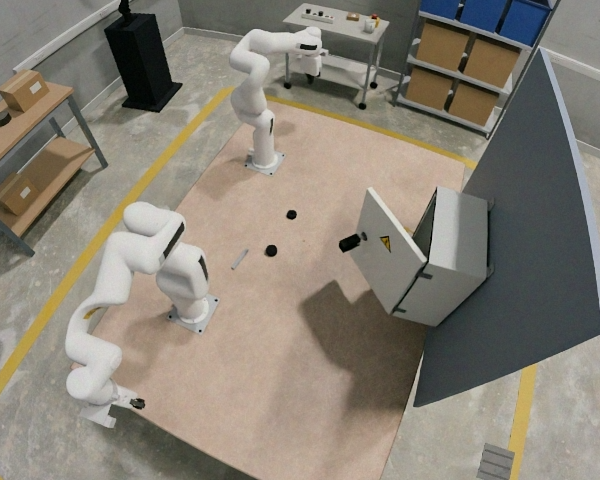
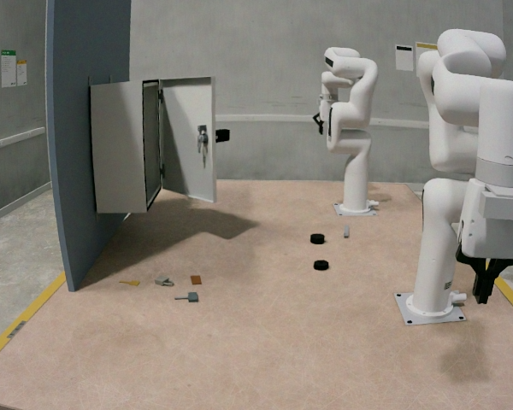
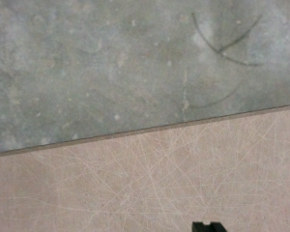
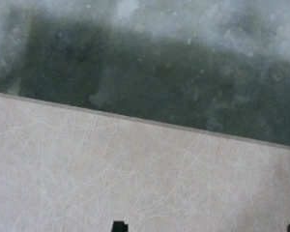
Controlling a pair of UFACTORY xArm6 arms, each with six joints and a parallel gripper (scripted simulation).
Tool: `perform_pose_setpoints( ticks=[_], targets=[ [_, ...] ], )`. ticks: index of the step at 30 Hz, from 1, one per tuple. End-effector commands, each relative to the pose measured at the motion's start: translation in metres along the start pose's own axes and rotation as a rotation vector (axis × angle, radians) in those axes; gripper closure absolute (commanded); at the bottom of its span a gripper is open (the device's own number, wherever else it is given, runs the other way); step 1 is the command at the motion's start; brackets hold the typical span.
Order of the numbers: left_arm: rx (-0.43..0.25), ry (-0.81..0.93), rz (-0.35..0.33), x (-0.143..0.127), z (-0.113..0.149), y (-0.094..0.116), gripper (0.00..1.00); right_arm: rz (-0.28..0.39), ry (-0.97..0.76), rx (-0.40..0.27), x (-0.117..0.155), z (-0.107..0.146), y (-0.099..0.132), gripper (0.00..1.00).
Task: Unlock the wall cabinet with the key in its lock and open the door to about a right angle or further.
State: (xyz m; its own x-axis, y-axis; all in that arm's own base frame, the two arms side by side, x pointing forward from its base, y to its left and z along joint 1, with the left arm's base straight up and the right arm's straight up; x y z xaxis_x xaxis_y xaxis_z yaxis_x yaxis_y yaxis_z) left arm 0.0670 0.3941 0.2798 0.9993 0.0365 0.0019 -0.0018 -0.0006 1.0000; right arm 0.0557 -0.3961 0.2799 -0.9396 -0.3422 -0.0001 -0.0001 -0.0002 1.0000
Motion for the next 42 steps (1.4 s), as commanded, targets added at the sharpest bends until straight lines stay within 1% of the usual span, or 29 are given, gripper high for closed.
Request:
perform_pose_setpoints(
  ticks=[1, 2, 5, 9, 11, 26, 28, 42],
  targets=[
    [0.003, 0.000, 0.001, 0.000, 0.000, 0.001, 0.99, 0.000, 0.000, 0.003, 0.000, -0.001, 0.001, 0.09],
    [0.003, 0.000, 0.001, 0.000, 0.000, 0.001, 0.99, 0.000, 0.000, 0.003, 0.000, -0.001, 0.001, 0.09],
    [0.004, -0.020, 0.025, 0.013, 0.000, 0.001, 0.99, 0.000, 0.000, 0.003, 0.000, -0.001, 0.001, 0.09],
    [0.009, -0.072, 0.088, 0.045, 0.003, 0.003, 0.99, 0.000, 0.000, 0.003, 0.000, -0.001, 0.001, 0.09],
    [0.009, -0.072, 0.088, 0.045, 0.003, 0.003, 0.99, 0.000, 0.000, 0.003, 0.000, -0.001, 0.001, 0.09],
    [0.013, -0.234, 0.299, 0.152, 0.024, 0.014, 1.00, 0.000, 0.000, 0.003, 0.000, -0.001, 0.001, 0.09],
    [0.013, -0.234, 0.299, 0.152, 0.024, 0.014, 1.00, 0.000, 0.000, 0.003, 0.000, -0.001, 0.001, 0.09],
    [-0.003, -0.364, 0.490, 0.240, 0.063, 0.031, 1.00, 0.000, 0.000, 0.003, 0.000, -0.001, 0.001, 0.09]
  ],
)
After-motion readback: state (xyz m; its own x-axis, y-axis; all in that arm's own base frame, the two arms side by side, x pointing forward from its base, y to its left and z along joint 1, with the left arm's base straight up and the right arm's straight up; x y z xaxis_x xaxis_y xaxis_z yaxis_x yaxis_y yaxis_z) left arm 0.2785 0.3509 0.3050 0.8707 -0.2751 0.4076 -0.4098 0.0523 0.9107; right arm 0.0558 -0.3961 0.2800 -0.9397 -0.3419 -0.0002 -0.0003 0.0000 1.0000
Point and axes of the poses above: on each arm, the point where the finger pads meet when closed, its own y axis back along the fingers, its own x axis across the jaws, z = x × y, the point moved 3 cm from there along y, back along the fingers, and after that the axes turned 12 degrees about y, right-handed, at the moved point
